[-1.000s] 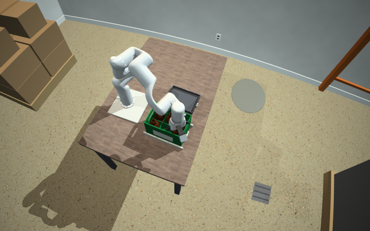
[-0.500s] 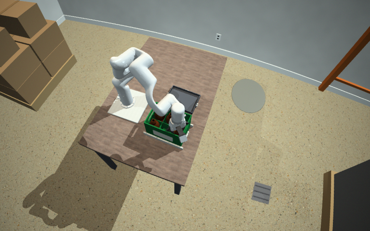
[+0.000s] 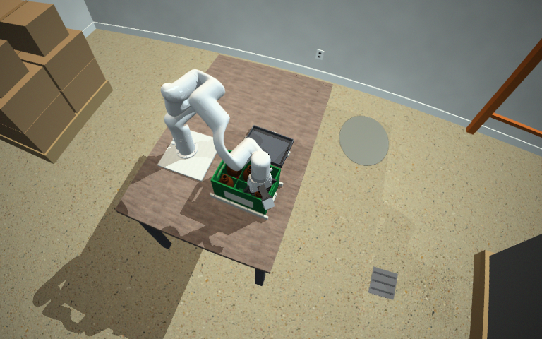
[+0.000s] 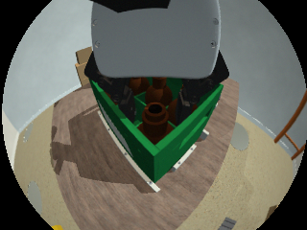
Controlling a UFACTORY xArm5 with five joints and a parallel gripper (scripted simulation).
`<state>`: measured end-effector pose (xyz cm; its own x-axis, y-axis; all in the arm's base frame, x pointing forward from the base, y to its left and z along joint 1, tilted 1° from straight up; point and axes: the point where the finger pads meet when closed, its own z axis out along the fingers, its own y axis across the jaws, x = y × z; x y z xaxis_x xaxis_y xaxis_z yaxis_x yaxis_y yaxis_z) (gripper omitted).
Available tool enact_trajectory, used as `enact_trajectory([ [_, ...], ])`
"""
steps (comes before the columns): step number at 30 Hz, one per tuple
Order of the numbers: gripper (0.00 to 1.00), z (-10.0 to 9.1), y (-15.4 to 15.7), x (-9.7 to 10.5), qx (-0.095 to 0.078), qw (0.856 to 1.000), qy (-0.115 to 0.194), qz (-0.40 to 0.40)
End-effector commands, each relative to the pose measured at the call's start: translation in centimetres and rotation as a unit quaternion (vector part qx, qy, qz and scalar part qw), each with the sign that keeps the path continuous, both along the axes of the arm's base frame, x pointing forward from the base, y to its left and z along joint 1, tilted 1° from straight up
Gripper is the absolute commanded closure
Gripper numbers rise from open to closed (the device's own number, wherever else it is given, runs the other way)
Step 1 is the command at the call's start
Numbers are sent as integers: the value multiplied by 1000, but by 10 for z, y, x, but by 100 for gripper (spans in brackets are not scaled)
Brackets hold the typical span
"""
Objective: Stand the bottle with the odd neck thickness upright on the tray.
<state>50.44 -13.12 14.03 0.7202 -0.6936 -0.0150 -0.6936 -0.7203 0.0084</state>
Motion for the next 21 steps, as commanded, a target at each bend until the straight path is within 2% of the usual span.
enact_trajectory([
  [1, 35, 2, 0, 1, -1, 1000, -2, 0],
  [2, 35, 2, 0, 1, -1, 1000, -2, 0],
  [3, 100, 2, 0, 1, -1, 1000, -2, 0],
  [21, 100, 2, 0, 1, -1, 1000, -2, 0],
])
